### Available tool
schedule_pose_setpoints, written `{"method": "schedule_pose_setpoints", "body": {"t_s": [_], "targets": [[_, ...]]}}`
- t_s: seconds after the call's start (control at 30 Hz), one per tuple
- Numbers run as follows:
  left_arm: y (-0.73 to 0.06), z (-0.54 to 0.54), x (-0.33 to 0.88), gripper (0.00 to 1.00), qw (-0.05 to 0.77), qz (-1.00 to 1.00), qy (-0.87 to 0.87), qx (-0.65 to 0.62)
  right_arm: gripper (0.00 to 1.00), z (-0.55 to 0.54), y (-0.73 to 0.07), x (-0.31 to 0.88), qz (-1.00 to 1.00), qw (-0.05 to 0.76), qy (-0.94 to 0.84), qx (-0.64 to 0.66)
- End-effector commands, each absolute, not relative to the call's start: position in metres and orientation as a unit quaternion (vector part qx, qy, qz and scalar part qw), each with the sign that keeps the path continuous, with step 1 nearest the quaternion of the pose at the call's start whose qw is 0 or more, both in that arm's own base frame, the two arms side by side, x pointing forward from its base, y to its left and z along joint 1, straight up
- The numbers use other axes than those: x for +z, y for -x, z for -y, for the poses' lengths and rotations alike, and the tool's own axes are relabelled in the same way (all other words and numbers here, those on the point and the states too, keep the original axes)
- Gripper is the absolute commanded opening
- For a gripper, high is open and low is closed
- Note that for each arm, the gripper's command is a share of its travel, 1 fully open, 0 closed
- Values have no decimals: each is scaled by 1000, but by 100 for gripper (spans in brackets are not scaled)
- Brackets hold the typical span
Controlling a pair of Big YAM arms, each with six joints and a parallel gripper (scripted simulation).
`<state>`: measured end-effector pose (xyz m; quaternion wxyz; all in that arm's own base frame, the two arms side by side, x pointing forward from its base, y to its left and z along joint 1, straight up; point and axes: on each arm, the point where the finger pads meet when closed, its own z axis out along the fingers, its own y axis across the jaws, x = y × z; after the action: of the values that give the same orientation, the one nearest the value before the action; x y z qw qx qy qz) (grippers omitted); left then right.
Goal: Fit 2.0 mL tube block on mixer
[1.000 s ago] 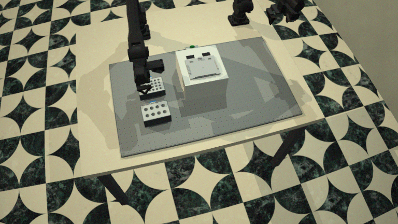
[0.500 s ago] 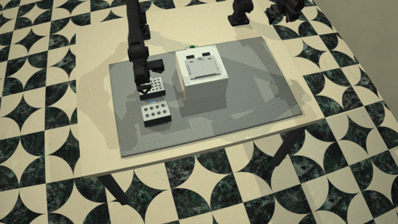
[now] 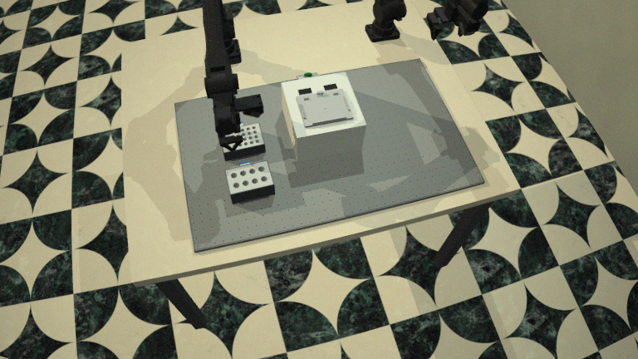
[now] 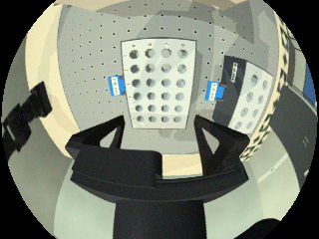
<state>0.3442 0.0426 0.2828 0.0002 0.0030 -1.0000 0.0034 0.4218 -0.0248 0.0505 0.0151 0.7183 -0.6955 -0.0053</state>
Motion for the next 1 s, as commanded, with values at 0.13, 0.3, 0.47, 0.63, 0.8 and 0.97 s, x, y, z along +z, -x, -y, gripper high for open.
{"method": "schedule_pose_setpoints", "body": {"t_s": [0.13, 0.3, 0.47, 0.63, 0.8, 0.97], "targets": [[-353, -39, 301, 100, -17, 1000, 5, 1, 100, 29, -427, 49, 701, 12, -714, -1], [-354, -43, 303, 100, -19, 1000, 1, 1, 100, 28, -425, 46, 700, 15, -714, -5], [-354, -45, 305, 100, -22, 1000, -3, 0, 100, 28, -426, 47, 700, 14, -714, -3], [-355, -47, 306, 100, -23, 1000, -4, 0, 100, 29, -433, 56, 700, 5, -714, 6], [-356, -47, 308, 100, -26, 1000, -4, 0, 100, 29, -443, 71, 699, -7, -714, 21], [-357, -40, 310, 100, -29, 1000, 6, -1, 100, 29, -447, 77, 699, -13, -714, 26]]}}
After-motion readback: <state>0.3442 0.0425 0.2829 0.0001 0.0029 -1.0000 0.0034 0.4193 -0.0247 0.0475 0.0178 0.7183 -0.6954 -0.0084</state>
